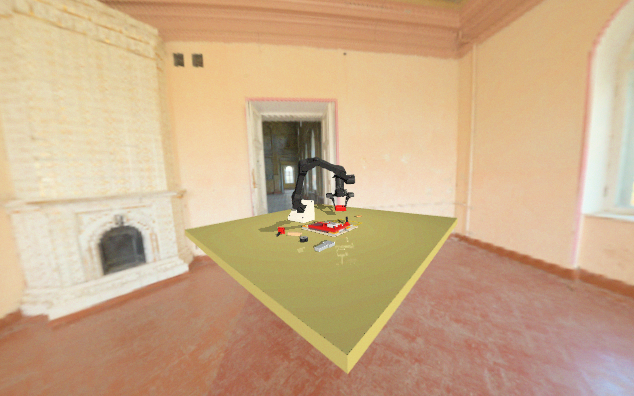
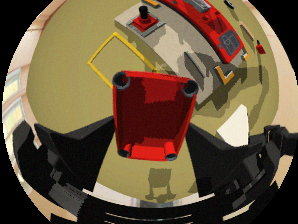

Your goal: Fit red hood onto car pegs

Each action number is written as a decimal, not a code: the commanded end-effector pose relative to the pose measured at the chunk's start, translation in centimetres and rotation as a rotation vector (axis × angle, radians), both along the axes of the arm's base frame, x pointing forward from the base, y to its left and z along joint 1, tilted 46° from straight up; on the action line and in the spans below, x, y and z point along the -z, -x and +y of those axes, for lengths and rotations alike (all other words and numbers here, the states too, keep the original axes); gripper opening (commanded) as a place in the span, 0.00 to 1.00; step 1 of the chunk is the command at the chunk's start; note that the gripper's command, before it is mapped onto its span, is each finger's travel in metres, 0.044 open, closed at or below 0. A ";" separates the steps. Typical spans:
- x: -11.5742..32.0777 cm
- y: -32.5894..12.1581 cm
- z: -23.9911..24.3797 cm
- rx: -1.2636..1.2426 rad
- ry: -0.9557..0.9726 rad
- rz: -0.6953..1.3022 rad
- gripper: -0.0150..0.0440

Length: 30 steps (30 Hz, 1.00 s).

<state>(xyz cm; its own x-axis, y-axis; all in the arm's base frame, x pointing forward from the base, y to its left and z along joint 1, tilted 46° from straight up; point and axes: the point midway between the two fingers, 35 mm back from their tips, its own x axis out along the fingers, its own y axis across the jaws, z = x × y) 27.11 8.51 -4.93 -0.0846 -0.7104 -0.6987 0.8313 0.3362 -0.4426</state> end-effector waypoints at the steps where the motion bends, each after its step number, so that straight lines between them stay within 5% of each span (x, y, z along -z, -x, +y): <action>1: 0.0 0.0 0.0 0.052 0.005 -0.055 0.25; 30: -0.1 -0.1 0.2 0.514 0.058 -0.528 0.25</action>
